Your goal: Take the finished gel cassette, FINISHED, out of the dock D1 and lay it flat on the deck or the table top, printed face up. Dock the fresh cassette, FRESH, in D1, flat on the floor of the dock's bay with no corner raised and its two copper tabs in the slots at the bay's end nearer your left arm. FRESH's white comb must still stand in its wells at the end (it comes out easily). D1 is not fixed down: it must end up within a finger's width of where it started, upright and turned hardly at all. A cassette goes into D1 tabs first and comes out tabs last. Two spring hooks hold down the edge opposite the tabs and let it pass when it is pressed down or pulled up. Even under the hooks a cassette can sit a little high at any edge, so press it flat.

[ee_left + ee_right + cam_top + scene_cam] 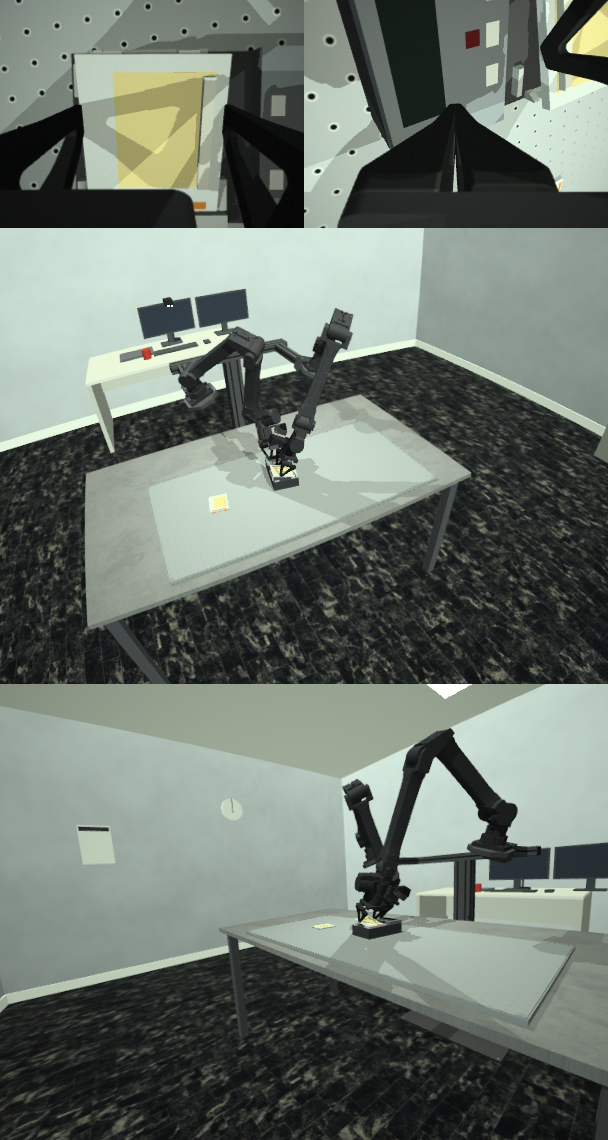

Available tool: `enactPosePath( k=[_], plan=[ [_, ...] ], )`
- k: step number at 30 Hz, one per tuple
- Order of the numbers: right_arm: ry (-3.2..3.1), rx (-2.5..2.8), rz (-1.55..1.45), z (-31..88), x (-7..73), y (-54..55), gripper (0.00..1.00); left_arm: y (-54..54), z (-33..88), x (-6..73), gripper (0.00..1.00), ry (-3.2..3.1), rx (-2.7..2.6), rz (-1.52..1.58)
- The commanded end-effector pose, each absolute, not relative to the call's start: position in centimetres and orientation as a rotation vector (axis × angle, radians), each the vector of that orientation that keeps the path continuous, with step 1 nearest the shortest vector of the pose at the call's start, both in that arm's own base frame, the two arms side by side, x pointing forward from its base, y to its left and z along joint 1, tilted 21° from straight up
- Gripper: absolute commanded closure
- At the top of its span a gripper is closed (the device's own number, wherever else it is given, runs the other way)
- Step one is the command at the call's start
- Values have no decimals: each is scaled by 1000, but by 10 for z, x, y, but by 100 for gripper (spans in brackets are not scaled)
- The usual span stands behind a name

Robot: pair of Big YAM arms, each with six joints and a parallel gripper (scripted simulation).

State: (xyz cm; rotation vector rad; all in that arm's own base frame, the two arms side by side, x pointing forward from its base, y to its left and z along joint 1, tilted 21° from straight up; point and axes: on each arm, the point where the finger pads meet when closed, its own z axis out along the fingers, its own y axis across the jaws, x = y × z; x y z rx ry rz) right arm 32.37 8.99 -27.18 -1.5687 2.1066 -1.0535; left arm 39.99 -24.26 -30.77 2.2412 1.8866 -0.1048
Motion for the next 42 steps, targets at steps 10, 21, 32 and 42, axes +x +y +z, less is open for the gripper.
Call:
enactPosePath(
  k=[10,21,32,42],
  plan=[
    [2187,-1680,-1045,-313,291,61,100,-236,-302,404,100,1895,2237,-83],
    [2187,-1680,-1045,-313,291,61,100,-235,-304,405,100,1904,2240,-66],
    [2187,-1680,-1045,-313,291,61,100,-235,-305,405,100,1914,2241,-52],
    [2187,-1680,-1045,-313,291,61,100,-235,-306,406,100,1928,2244,-33]
  ],
)
